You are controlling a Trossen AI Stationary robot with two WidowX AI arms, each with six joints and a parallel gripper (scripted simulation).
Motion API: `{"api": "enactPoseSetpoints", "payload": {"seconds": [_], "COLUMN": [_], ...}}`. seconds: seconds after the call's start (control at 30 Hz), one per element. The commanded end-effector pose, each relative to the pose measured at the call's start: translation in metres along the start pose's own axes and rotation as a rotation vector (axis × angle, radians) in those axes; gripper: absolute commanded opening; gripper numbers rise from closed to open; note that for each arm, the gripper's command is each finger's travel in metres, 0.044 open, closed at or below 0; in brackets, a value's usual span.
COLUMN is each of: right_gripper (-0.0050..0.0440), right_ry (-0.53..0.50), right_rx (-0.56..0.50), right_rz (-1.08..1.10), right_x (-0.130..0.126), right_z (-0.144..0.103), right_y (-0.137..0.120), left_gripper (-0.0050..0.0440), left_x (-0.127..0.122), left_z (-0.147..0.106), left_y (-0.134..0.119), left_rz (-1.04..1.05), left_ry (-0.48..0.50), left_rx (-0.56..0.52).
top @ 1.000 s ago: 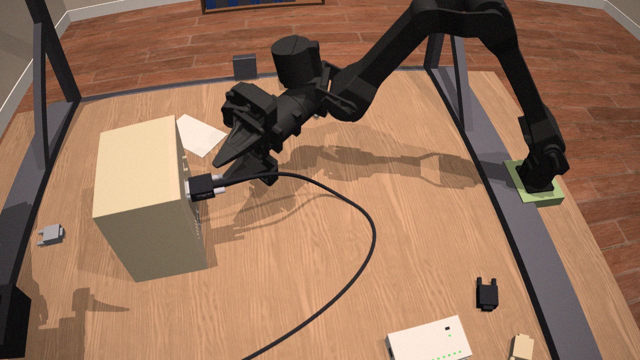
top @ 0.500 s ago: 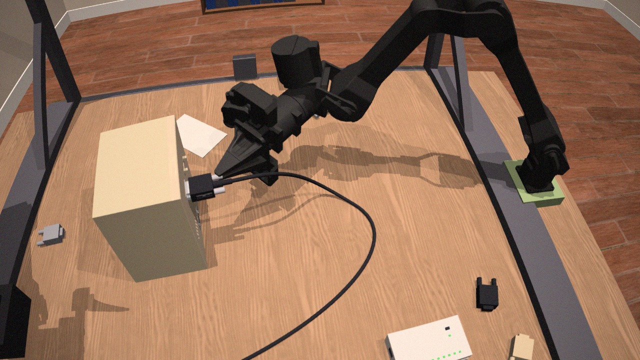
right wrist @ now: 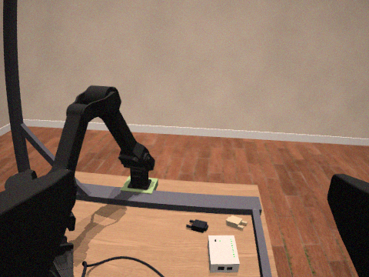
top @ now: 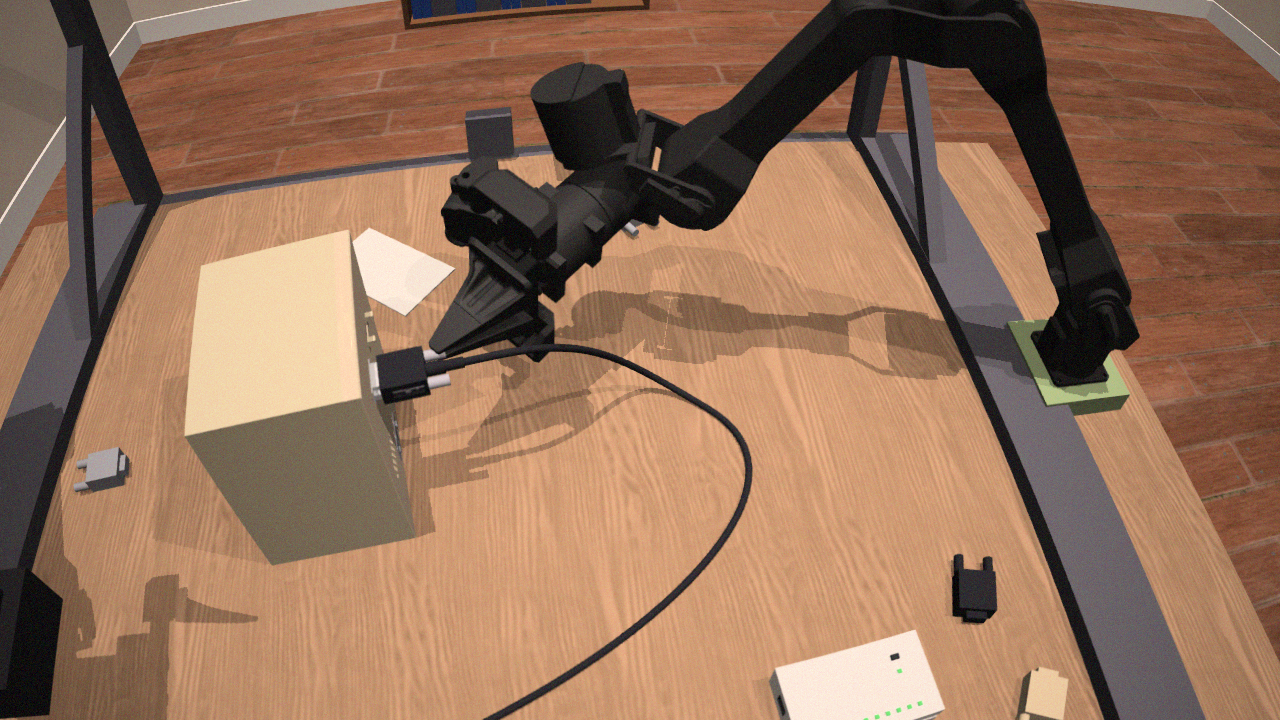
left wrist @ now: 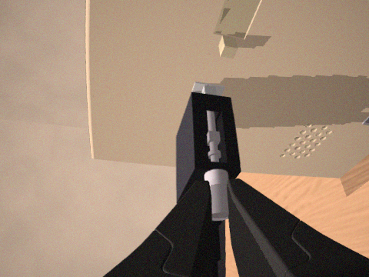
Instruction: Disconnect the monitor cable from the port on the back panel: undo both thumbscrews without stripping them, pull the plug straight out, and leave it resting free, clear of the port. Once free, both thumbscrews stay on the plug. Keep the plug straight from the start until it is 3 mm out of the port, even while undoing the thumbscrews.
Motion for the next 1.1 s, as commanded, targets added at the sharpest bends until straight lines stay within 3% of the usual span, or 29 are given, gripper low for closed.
{"api": "enactPoseSetpoints", "payload": {"seconds": [0.0, 1.07], "right_gripper": [0.0440, 0.0440], "right_ry": [0.002, 0.002], "right_rx": [-0.001, -0.001], "right_rz": [-0.005, -0.005], "right_x": [0.001, 0.001], "right_z": [0.000, 0.000], "right_y": [0.002, 0.002], "left_gripper": [0.0000, 0.0000], "left_x": [0.012, 0.032], "left_z": [-0.001, 0.001], "left_y": [0.002, -0.003], "left_rz": [-0.039, -0.307], "left_ry": [0.000, -0.187], "left_rx": [-0.005, -0.028]}}
Point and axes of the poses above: on each arm, the point midway between the two fingers, 35 mm back from their tips, its own z axis out along the fingers, its own x axis across the jaws, y = z × x, the point moved 7 cm from there along -z, back along the fingers, and after that the axes turned 6 degrees about z, right-handed, at the moved point
